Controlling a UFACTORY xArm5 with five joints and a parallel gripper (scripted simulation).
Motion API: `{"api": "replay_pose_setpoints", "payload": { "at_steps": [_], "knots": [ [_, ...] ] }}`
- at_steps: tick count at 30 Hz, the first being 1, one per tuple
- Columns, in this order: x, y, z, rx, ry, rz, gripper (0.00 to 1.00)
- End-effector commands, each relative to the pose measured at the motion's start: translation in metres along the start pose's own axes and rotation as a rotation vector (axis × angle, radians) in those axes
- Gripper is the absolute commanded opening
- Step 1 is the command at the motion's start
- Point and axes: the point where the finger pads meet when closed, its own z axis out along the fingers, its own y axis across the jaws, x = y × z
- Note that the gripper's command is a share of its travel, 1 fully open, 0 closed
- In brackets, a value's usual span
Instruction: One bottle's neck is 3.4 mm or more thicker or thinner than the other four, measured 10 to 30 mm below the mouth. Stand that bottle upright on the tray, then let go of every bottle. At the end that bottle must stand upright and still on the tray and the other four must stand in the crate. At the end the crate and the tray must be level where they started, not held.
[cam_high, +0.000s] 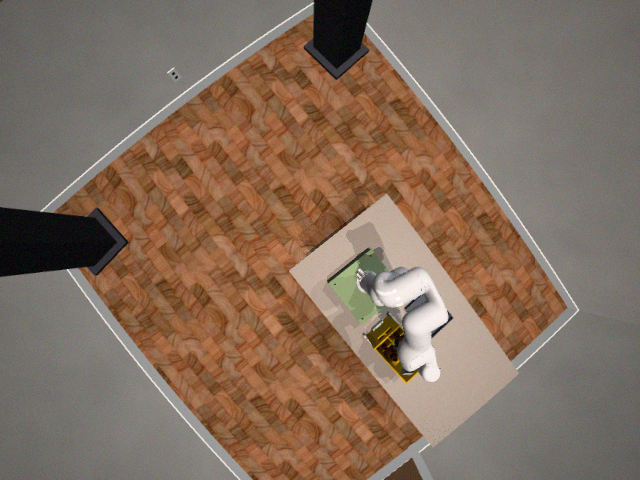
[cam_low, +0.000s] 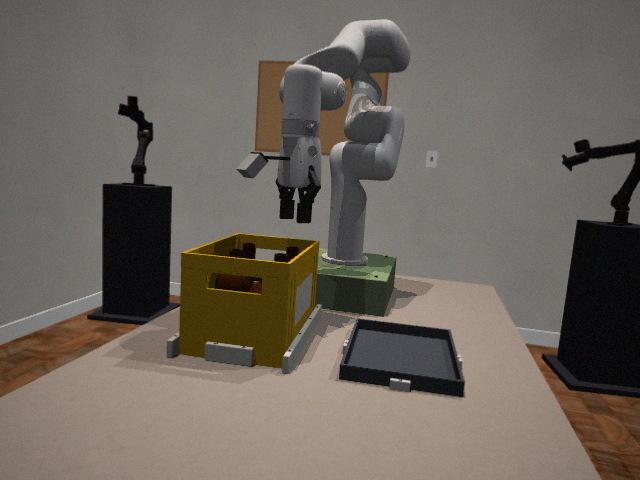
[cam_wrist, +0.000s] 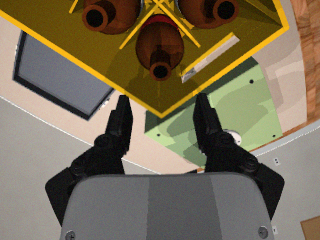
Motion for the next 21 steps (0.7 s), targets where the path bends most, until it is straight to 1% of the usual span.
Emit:
{"api": "replay_pose_setpoints", "payload": {
  "at_steps": [1,21],
  "knots": [
    [0.001,-0.001,0.001,0.002,0.003,0.0,0.65],
    [0.001,-0.001,0.024,0.002,0.003,0.0,0.65]
  ]
}}
